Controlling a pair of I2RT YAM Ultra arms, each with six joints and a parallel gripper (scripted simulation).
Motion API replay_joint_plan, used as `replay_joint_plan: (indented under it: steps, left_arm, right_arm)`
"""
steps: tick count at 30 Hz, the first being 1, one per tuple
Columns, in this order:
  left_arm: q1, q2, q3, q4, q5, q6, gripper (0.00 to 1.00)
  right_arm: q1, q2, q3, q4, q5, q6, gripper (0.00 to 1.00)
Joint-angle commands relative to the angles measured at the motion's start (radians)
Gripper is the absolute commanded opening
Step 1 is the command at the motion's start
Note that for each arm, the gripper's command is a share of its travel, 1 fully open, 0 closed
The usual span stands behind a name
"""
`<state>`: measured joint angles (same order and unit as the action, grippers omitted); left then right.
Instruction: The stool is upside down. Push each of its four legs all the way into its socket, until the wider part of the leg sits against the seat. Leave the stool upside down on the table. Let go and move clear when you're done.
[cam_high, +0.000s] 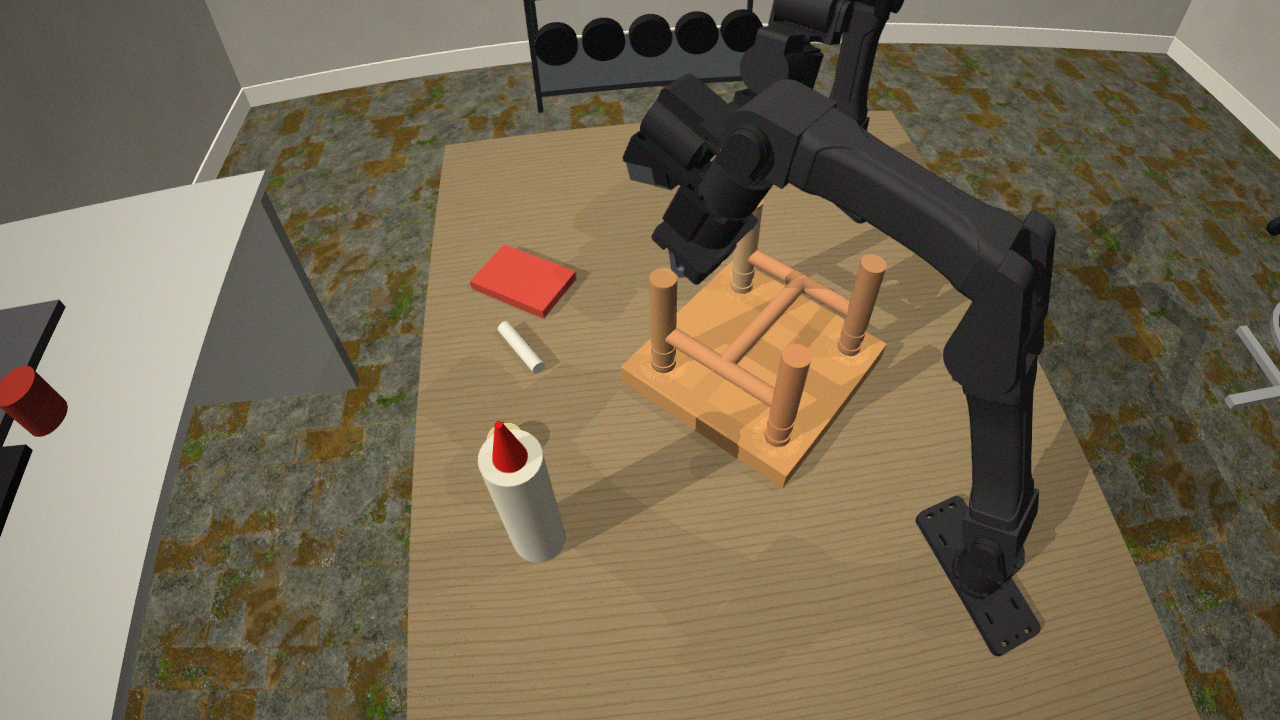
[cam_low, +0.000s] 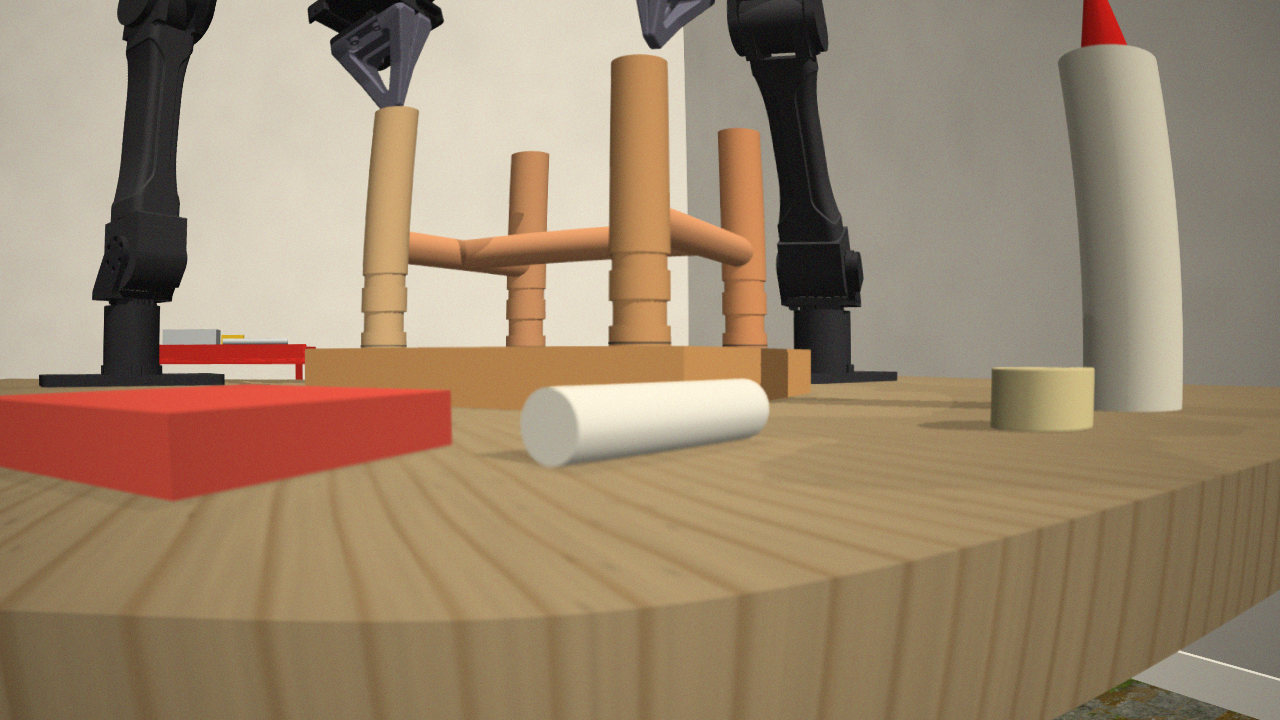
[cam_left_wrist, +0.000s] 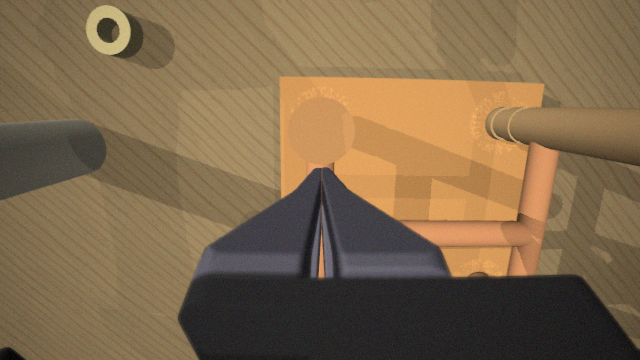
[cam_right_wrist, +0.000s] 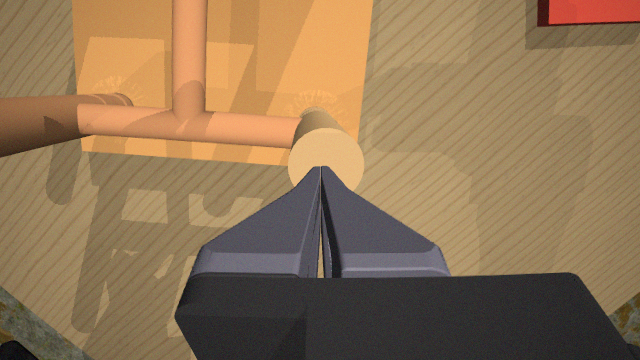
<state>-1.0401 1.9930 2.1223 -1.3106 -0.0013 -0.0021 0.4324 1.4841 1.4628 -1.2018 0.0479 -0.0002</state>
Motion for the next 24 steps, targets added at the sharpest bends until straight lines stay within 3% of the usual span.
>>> replay_joint_plan:
  steps: [1,7,14,24]
  left_arm:
    - [-0.001,-0.038,0.053,-0.015,0.004,0.003,0.0]
    - [-0.003,0.002,0.156,-0.141,0.004,0.001,0.0]
    - [-0.005,-0.035,0.08,-0.059,0.003,0.001,0.0]
    - [-0.006,-0.021,0.124,-0.069,0.003,0.001,0.0]
  right_arm:
    - [-0.001,-0.013,-0.002,-0.004,-0.003,0.002,0.0]
    - [-0.001,-0.013,-0.002,-0.004,-0.003,0.002,0.0]
    - [-0.001,-0.013,-0.002,-0.004,-0.003,0.002,0.0]
    - [0.015,-0.031,0.051,-0.051,0.001,0.007,0.0]
